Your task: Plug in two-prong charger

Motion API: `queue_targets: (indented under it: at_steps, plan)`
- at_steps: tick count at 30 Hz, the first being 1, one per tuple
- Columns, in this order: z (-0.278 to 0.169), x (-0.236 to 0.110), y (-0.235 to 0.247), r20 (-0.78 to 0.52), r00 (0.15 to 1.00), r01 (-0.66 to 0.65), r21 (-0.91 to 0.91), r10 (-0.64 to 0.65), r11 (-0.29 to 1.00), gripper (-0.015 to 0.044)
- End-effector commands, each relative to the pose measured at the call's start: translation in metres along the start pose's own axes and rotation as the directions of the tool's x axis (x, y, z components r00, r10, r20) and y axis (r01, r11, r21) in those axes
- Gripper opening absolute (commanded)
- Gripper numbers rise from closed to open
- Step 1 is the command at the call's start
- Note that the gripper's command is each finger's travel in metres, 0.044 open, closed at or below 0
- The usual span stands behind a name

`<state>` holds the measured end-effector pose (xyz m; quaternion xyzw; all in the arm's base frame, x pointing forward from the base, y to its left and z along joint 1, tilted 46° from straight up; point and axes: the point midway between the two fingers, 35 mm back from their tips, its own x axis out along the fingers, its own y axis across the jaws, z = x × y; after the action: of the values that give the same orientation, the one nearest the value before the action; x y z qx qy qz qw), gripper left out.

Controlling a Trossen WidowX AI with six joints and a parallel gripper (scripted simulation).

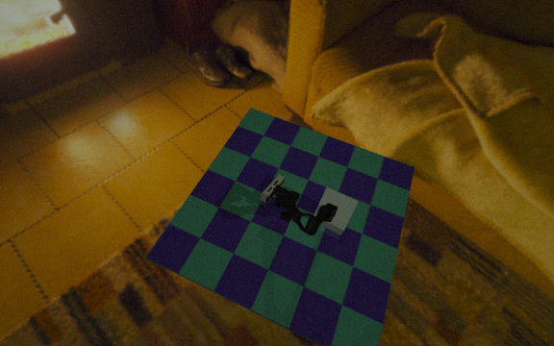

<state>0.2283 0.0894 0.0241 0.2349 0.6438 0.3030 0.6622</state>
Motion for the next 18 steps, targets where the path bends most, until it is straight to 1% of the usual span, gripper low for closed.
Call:
queue_targets:
  at_steps: [1, 18]
  plan:
    - [-0.001, 0.008, 0.001, -0.004, 1.000, -0.006, 0.006, 0.006, 1.000, 0.0440]
    - [0.000, 0.032, 0.002, -0.004, 1.000, -0.010, 0.006, 0.010, 1.000, 0.0440]
